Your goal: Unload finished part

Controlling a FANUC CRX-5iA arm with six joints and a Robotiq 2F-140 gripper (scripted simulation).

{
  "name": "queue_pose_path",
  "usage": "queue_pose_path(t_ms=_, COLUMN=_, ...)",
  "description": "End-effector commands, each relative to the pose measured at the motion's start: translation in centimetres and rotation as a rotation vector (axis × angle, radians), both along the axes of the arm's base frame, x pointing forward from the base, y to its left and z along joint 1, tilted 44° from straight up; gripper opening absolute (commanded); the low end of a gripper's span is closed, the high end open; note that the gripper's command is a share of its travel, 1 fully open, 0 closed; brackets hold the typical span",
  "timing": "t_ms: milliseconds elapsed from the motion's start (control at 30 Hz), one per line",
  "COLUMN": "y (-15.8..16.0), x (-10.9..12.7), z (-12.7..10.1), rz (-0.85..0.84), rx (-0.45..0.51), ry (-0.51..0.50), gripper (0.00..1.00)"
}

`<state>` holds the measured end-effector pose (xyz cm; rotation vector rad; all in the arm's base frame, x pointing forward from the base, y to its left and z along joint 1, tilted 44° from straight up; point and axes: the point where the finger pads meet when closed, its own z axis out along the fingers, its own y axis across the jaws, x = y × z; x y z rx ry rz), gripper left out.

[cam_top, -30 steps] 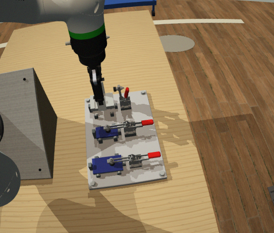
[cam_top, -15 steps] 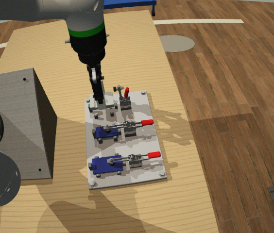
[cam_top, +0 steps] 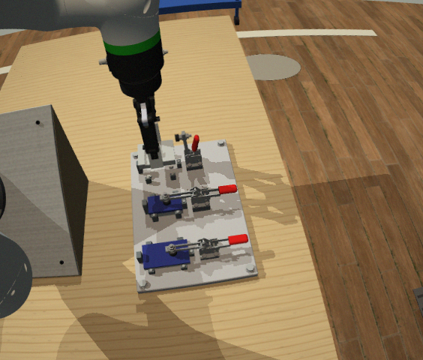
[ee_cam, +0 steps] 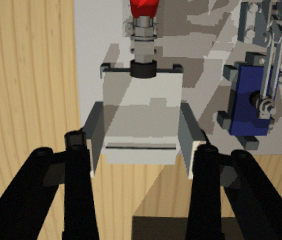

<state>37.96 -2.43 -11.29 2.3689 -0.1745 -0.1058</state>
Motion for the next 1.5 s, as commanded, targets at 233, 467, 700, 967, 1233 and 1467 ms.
queue_pose_path(t_ms=233, y=1.2, x=-0.2, z=1.2, rz=0.0, rx=0.0, ry=0.0, gripper=0.0)
queue_pose_path(t_ms=467, y=2.0, x=-0.3, z=2.0, rz=0.0, rx=0.0, ry=0.0, gripper=0.0)
queue_pose_path(t_ms=700, y=2.2, x=-0.3, z=2.2, rz=0.0, rx=0.0, ry=0.0, gripper=0.0)
queue_pose_path(t_ms=967, y=2.2, x=-0.3, z=2.2, rz=0.0, rx=0.0, ry=0.0, gripper=0.0)
queue_pose_path(t_ms=1233, y=2.2, x=-0.3, z=2.2, rz=0.0, rx=0.0, ry=-0.001, gripper=0.0)
queue_pose_path(t_ms=1467, y=2.2, x=-0.3, z=2.2, rz=0.001, rx=0.0, ry=-0.001, gripper=0.0)
